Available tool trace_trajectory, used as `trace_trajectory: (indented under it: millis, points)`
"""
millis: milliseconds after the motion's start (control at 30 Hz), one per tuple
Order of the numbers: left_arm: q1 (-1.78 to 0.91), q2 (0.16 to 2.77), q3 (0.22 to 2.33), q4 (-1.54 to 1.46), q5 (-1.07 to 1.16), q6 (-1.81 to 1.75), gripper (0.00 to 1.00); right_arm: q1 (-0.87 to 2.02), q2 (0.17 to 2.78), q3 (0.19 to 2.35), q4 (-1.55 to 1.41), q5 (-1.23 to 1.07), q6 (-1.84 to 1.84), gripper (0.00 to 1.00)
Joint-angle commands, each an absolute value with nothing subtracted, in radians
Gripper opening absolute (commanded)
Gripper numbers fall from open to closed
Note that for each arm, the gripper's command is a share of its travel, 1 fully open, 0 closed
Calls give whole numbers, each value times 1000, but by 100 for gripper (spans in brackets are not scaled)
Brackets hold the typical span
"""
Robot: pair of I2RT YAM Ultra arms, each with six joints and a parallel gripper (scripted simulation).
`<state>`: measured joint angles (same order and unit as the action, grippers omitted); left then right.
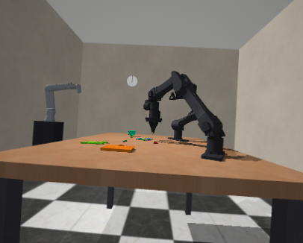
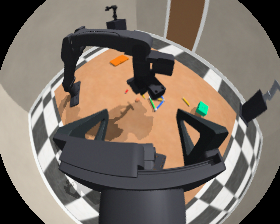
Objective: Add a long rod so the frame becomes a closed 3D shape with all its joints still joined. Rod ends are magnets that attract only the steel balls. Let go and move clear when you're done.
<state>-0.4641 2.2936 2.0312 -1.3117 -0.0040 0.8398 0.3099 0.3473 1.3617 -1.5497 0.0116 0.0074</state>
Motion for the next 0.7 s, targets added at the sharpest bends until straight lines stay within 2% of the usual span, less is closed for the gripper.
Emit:
trace_trajectory:
  millis: [0, 433, 667]
  points:
    - [-475, 2301, 2081, -1330, -5, 830, 0, 304, 356, 1378, -1563, 9, 6, 100]
    - [-479, 2300, 2102, -1364, -5, 695, 0, 304, 356, 1378, -1563, 9, 6, 100]
    - [-477, 2298, 2108, -1373, -1, 384, 0, 304, 356, 1378, -1563, 9, 6, 100]
